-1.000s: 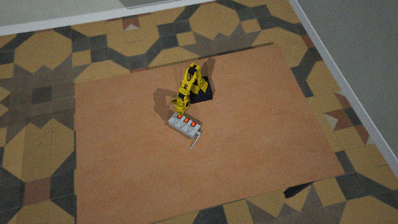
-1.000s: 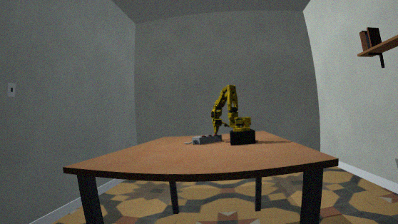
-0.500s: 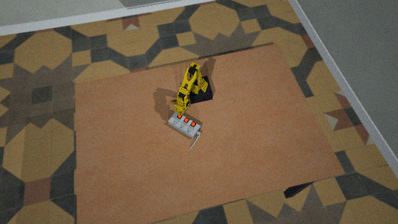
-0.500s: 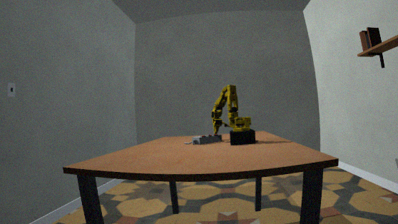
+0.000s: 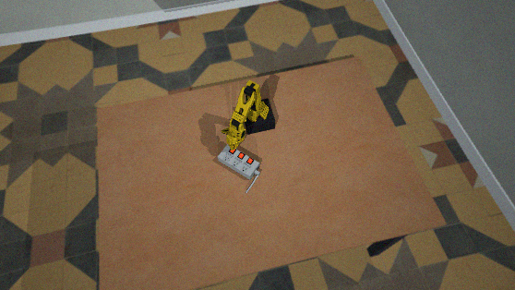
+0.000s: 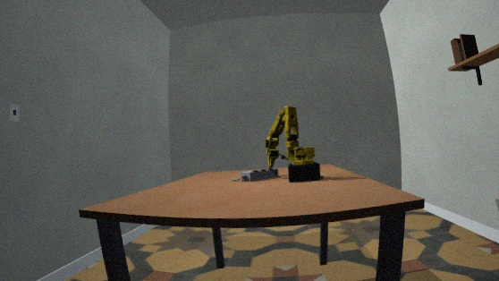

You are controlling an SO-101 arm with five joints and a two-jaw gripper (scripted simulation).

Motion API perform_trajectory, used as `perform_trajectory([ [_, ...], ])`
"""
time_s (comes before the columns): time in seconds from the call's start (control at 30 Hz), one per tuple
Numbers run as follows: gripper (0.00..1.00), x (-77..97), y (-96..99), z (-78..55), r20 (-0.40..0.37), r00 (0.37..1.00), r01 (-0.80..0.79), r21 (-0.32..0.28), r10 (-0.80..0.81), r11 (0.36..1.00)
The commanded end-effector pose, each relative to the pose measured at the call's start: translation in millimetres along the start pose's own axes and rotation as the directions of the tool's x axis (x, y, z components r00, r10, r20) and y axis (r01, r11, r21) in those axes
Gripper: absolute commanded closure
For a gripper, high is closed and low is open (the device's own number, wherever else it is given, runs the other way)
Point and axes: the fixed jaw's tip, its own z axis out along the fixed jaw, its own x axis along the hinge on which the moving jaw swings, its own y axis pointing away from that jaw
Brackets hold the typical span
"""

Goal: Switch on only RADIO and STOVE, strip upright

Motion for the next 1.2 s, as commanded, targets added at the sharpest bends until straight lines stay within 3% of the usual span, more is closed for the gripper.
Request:
perform_trajectory([
  [0.0,1.00,-20.7,-51.5,25.8,0.085,0.996,-0.002,0.215,-0.016,0.977],
  [0.6,1.00,-20.2,-50.1,25.4,0.085,0.996,-0.003,0.215,-0.016,0.977],
  [0.93,1.00,-10.2,-27.3,11.0,0.084,0.996,0.003,0.215,-0.021,0.977],
  [1.17,1.00,-1.9,-9.4,-7.7,0.082,0.996,0.008,0.216,-0.027,0.976],
])
